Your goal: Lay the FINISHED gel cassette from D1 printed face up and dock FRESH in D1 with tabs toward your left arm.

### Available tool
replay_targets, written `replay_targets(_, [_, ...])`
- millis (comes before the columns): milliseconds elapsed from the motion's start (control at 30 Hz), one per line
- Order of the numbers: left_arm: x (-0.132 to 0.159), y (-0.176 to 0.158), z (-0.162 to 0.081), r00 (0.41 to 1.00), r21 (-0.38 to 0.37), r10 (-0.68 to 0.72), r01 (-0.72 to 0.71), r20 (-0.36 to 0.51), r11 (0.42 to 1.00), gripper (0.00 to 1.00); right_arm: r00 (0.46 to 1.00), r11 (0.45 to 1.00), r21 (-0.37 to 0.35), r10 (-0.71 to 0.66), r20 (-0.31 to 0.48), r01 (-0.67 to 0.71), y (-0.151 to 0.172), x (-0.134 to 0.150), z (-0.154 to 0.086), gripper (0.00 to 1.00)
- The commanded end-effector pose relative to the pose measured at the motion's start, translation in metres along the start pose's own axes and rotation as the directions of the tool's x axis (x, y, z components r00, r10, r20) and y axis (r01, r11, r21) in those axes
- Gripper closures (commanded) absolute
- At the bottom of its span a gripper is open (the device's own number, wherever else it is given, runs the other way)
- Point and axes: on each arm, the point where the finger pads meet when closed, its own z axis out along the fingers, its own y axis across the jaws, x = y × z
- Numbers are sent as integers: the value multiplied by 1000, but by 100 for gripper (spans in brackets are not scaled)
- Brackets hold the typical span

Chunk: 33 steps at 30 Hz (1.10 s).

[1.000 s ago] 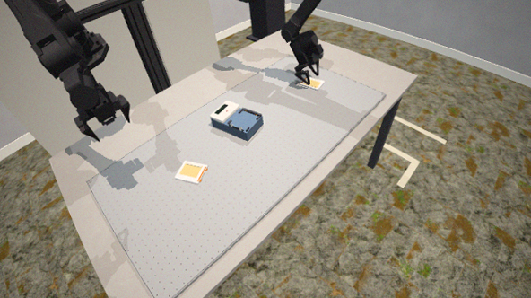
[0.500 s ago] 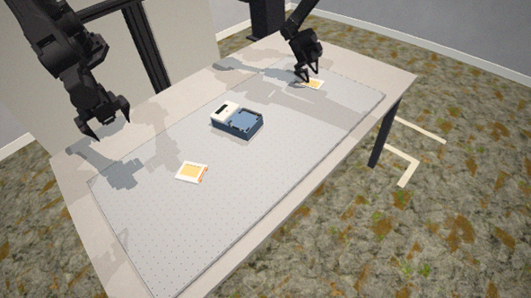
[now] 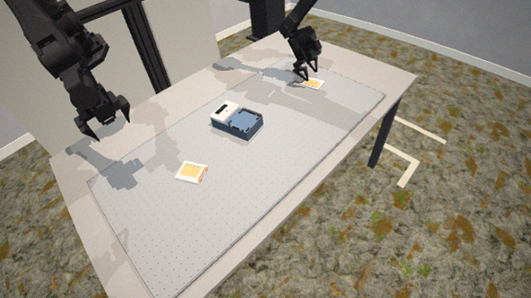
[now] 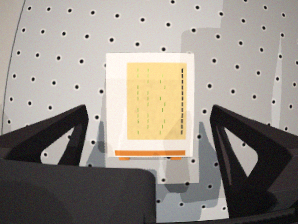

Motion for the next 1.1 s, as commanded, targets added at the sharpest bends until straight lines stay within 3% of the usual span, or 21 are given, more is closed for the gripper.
replay_targets(0, [-2, -2, -18, 1000, 1, -1, 1, 4, 1000, 2, 999, 1000, 4, -4, 35, 4, -5, -18, -11, 0])
replay_targets(1000, [-1, -4, -39, 1000, 4, -1, 1, 3, 1000, 2, 999, 1000, 4, -4, 35, 4, -5, -18, -11, 0])
replay_targets(1067, [-7, -4, -48, 998, 10, 21, -21, -60, 1000, 2, 999, 1000, 4, -4, 35, 4, -5, -18, -11, 0])
